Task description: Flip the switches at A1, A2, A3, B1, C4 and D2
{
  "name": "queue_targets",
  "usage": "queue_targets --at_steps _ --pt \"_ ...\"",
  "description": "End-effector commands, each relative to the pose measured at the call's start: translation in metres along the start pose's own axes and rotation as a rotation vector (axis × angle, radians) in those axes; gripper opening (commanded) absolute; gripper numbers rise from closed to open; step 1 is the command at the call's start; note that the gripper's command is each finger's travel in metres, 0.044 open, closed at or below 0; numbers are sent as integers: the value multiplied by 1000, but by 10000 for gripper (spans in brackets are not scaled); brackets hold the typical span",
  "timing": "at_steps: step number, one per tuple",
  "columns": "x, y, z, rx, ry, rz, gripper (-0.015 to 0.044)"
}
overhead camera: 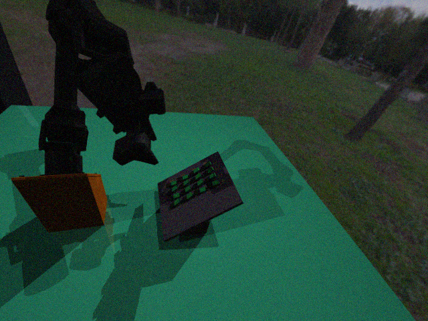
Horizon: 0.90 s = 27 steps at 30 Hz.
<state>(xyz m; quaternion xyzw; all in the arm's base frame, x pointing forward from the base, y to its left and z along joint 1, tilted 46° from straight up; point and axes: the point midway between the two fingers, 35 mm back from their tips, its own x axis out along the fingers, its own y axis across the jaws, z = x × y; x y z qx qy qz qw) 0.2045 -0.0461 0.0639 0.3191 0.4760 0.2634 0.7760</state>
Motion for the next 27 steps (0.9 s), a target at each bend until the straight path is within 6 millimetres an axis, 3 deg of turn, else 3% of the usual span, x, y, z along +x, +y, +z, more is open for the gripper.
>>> queue_targets --at_steps 1,6,11,15,22,27 --pt "1 0 1 -1 1 -3 374" --pt "36 0 36 -22 3 -58 242" --pt "79 28 78 -50 -37 -40 111" --pt "86 34 83 -54 -43 -30 6" --pt "88 34 83 -54 -42 -30 0" --pt "120 34 86 -54 -18 -29 0"
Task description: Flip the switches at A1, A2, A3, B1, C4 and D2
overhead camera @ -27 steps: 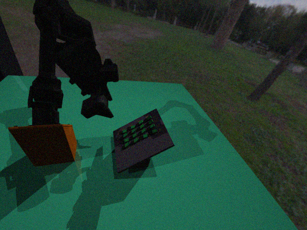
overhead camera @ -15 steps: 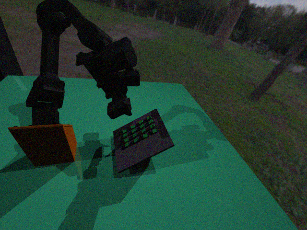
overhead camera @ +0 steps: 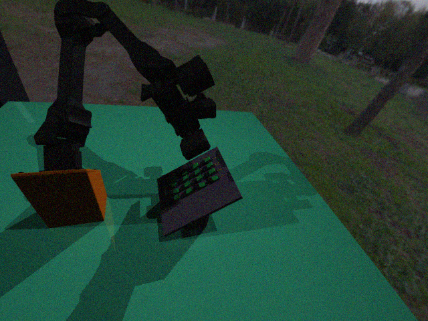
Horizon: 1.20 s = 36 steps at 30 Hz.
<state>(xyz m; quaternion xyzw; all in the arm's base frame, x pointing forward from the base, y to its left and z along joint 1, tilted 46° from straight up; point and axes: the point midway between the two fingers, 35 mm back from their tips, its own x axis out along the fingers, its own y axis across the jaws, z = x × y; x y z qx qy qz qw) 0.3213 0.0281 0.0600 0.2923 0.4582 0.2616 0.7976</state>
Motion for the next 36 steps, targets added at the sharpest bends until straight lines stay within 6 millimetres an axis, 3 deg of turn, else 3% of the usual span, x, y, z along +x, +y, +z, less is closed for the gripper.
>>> queue_targets --at_steps 1,22,36 --pt "18 1 -2 9 17 -1 0" --pt "41 1 -1 9 17 0 0" --pt "42 1 -1 9 17 0 0"
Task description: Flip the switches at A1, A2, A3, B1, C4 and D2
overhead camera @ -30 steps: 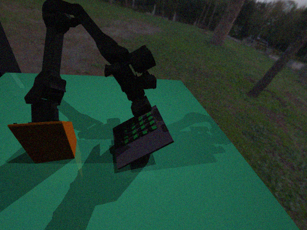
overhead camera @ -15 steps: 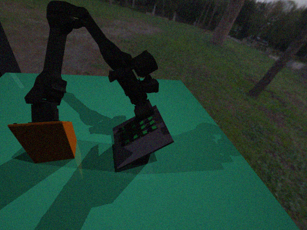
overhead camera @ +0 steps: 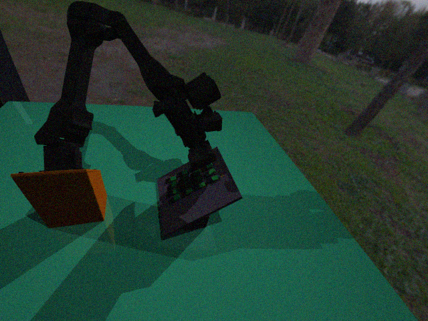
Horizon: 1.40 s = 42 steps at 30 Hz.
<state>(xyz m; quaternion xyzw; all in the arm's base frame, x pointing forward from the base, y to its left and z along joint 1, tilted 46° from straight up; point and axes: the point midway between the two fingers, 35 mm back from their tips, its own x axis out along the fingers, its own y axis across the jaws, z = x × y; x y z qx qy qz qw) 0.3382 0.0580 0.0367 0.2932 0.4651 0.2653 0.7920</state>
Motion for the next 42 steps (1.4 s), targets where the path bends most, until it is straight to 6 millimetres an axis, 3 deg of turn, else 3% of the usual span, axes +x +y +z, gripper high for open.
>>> queue_targets --at_steps 1,42 --pt "0 -1 0 4 -1 -5 0" --pt "5 -1 0 4 -1 -5 0"
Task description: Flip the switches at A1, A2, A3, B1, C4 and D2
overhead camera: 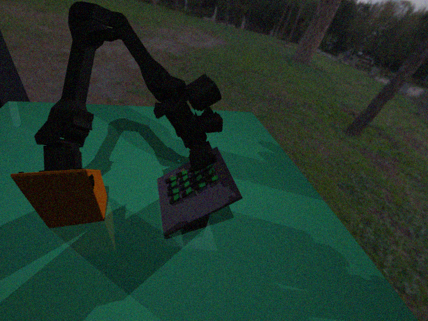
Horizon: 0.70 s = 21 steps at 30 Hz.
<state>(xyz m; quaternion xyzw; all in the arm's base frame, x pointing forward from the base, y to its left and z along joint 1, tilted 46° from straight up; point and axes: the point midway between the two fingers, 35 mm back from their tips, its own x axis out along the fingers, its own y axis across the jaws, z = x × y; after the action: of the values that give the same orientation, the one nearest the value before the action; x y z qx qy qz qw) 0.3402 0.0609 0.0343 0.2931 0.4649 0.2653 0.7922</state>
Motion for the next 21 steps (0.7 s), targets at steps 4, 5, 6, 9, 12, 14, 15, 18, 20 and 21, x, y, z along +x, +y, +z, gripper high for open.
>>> queue_targets --at_steps 4,5,6,9,12,14,15,18,20,21 --pt "1 -1 0 4 -1 -5 0" --pt "1 -1 0 4 -1 -5 0" --pt "1 -1 0 4 -1 -5 0" --pt "2 -1 0 4 -1 -5 0" --pt "-23 -2 0 1 -6 -6 0" --pt "-53 -2 -1 4 -19 -8 0" --pt "-60 -1 -2 5 -24 -8 0" --pt "-63 -1 -3 5 -25 -8 0" --pt "-63 -1 -3 5 -25 -8 0" --pt "-63 -1 -3 5 -25 -8 0"
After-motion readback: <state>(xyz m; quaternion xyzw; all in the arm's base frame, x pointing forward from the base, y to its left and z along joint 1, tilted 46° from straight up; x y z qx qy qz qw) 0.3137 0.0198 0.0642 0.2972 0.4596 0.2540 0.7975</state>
